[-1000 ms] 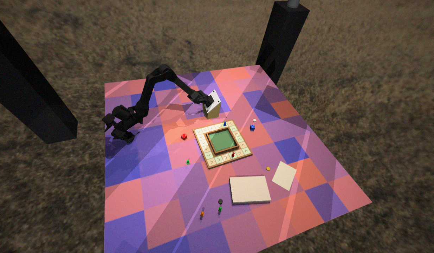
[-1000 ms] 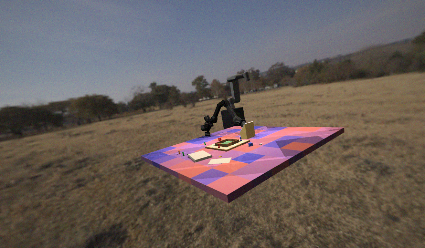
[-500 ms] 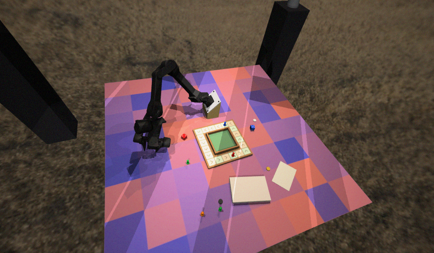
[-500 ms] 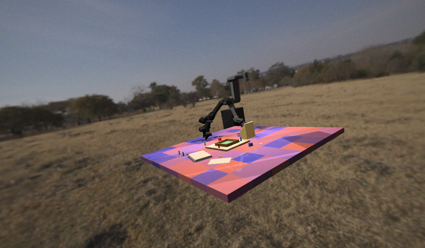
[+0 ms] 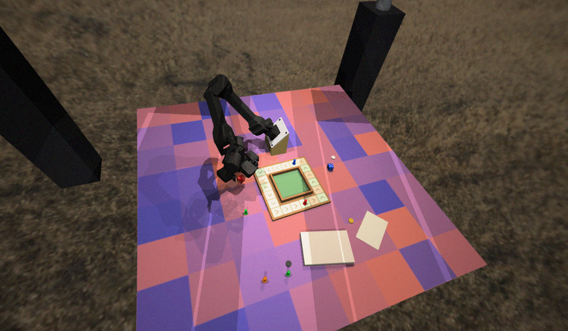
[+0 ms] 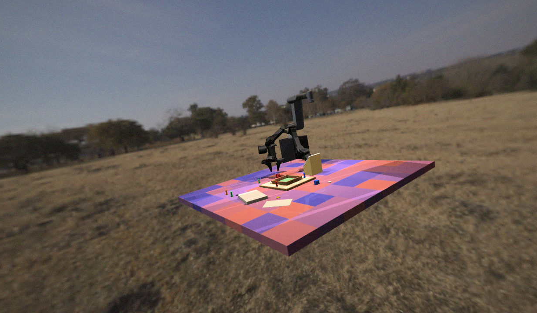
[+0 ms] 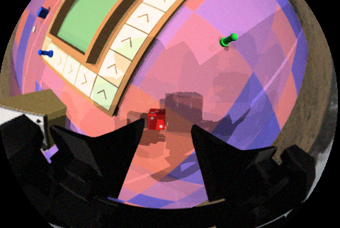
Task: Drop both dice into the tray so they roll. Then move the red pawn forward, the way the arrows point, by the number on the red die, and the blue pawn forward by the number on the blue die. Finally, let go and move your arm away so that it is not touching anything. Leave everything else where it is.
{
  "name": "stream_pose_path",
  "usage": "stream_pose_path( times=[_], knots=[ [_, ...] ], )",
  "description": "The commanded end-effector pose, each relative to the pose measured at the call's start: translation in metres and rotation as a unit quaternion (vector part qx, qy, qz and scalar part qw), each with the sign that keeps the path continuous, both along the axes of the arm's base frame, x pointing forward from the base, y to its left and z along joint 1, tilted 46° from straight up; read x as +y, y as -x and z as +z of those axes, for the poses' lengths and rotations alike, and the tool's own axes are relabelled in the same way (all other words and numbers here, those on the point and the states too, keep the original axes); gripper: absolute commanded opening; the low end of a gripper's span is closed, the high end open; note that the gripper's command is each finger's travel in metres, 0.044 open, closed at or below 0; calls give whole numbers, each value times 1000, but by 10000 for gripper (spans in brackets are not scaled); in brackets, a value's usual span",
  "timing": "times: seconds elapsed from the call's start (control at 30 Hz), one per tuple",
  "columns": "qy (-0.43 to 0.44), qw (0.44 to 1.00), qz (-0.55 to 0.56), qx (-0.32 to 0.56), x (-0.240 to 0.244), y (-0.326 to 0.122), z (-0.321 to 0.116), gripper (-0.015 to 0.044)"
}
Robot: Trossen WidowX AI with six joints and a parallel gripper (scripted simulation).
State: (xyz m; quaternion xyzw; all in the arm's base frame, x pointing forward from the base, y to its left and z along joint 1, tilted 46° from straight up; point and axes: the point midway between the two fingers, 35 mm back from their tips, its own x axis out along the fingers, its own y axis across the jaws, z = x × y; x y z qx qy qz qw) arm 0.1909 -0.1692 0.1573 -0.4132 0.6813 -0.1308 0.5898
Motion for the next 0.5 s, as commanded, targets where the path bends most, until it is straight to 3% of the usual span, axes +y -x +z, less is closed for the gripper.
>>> stream_pose_path(
  times=[0.0, 0.47],
  knots=[
    [5, 998, 21, 56, 10, 15, -4, 275],
    [5, 998, 21, 56, -1, 15, -14, 275]
  ],
)
